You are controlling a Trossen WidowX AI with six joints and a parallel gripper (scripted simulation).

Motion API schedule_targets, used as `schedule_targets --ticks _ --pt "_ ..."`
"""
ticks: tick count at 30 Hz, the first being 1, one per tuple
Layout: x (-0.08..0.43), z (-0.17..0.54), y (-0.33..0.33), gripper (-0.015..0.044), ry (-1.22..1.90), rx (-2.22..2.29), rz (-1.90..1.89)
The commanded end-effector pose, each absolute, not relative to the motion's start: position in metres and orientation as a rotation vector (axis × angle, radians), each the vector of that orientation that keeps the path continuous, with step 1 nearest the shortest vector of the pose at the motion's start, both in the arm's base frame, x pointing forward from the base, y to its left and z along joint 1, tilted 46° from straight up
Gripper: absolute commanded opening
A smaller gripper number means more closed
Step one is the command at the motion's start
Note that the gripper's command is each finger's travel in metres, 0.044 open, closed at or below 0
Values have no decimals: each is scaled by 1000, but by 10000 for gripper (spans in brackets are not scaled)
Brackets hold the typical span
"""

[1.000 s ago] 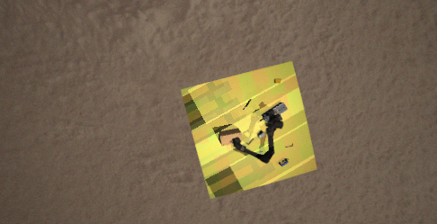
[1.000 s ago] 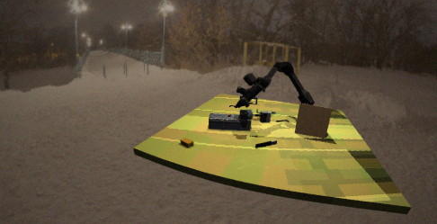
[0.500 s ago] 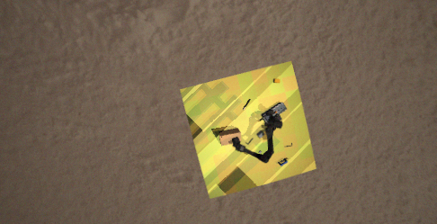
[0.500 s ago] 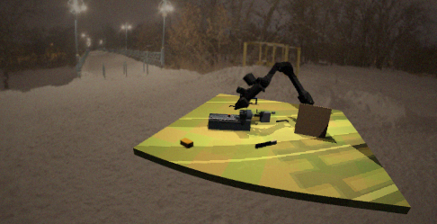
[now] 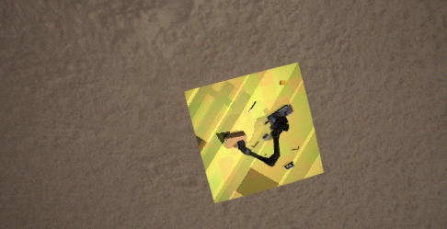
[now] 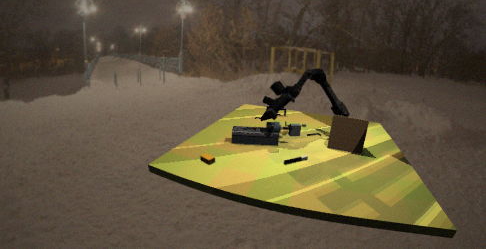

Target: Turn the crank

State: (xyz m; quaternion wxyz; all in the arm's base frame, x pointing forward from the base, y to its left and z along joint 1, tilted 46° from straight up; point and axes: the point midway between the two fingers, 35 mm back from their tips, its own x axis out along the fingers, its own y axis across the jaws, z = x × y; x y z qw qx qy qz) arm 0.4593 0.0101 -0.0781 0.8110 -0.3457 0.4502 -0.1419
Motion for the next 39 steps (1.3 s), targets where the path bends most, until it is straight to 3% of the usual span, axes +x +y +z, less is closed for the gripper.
schedule_targets --ticks 1,3,23,39 --pt "459 -78 10 46 962 -738 -303" --pt "459 -78 10 0 962 -738 -303" --pt "459 -78 10 0 962 -738 -302" --pt "459 -78 10 420 962 -738 -302"
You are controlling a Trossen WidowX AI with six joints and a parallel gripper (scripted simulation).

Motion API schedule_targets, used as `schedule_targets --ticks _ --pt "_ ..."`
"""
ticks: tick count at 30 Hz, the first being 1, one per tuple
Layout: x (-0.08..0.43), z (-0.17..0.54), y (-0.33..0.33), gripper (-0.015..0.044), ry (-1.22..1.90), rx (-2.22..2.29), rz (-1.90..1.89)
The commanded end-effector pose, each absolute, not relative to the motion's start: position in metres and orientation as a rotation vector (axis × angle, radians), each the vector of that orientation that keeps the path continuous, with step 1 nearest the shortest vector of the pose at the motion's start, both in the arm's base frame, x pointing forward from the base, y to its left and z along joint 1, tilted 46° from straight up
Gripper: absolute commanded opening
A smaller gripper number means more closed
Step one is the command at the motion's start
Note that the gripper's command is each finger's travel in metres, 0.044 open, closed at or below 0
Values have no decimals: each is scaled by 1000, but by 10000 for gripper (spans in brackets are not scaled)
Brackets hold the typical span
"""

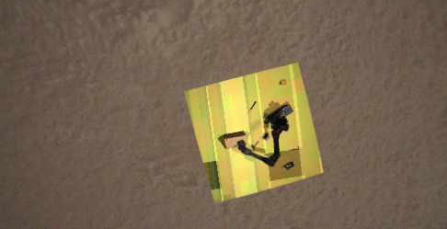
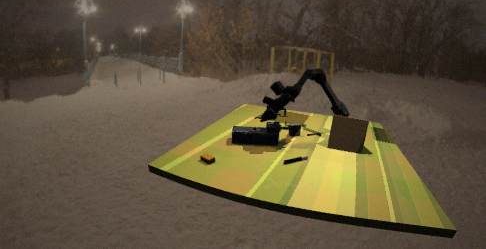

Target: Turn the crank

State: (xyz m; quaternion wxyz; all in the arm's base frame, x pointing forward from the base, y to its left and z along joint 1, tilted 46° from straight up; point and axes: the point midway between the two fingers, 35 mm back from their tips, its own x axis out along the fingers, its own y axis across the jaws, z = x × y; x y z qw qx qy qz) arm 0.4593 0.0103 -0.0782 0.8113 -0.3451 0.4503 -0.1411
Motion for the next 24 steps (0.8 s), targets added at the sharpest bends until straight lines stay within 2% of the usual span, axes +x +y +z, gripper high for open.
schedule_targets --ticks 1,2,19,24 --pt "459 -78 10 440 962 -738 -302" --pt "459 -78 10 440 962 -738 -302" --pt "459 -78 10 0 962 -738 -302" --pt "459 -78 10 0 962 -738 -302"
